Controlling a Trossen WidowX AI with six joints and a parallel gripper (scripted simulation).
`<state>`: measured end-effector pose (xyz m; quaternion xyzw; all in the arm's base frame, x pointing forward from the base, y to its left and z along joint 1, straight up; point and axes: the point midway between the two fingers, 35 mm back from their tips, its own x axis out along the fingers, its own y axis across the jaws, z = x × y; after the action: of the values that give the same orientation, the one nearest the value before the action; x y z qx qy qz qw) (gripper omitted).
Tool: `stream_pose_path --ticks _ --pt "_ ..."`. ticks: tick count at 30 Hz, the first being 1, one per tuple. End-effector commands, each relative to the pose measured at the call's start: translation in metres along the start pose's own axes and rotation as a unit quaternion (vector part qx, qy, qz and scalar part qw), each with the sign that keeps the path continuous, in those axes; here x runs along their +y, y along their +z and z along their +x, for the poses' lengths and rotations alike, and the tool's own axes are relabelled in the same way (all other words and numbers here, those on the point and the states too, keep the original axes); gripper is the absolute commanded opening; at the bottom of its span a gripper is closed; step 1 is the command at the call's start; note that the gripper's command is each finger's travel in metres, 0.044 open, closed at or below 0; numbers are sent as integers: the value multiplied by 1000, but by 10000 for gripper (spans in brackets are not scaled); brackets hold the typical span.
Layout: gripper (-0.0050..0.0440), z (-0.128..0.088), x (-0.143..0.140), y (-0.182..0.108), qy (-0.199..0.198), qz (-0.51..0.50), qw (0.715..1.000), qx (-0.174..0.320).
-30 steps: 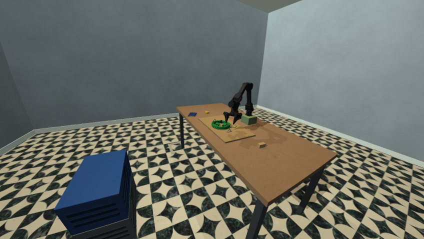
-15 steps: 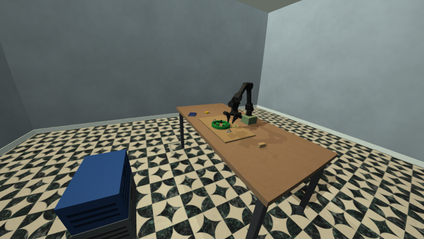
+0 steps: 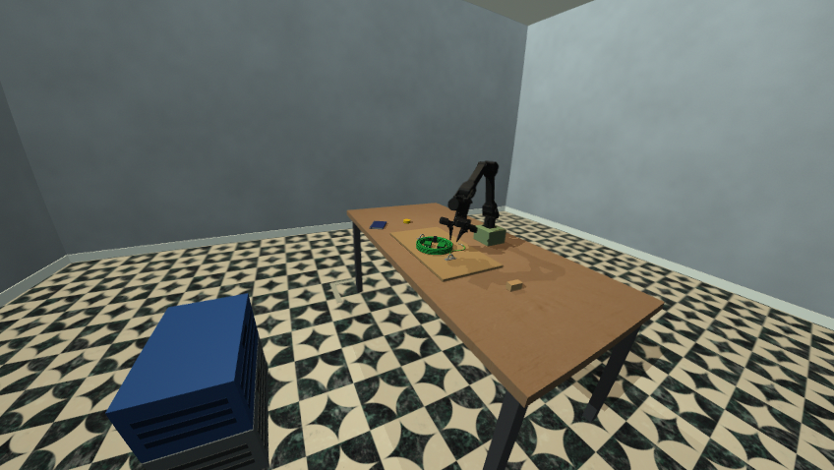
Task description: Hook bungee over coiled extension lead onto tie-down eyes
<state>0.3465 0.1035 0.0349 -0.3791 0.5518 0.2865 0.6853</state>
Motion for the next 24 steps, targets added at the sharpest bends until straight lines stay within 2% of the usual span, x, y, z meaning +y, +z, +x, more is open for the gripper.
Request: stream_pose_path --ticks 1,15,17,24 --pt "150 -10 -2 -2 -5 41 999 -9" --pt "150 -12 4 -19 8 224 974 2" --pt "150 -12 4 -19 8 224 974 2" --pt "150 -13 7 -28 13 314 949 9"
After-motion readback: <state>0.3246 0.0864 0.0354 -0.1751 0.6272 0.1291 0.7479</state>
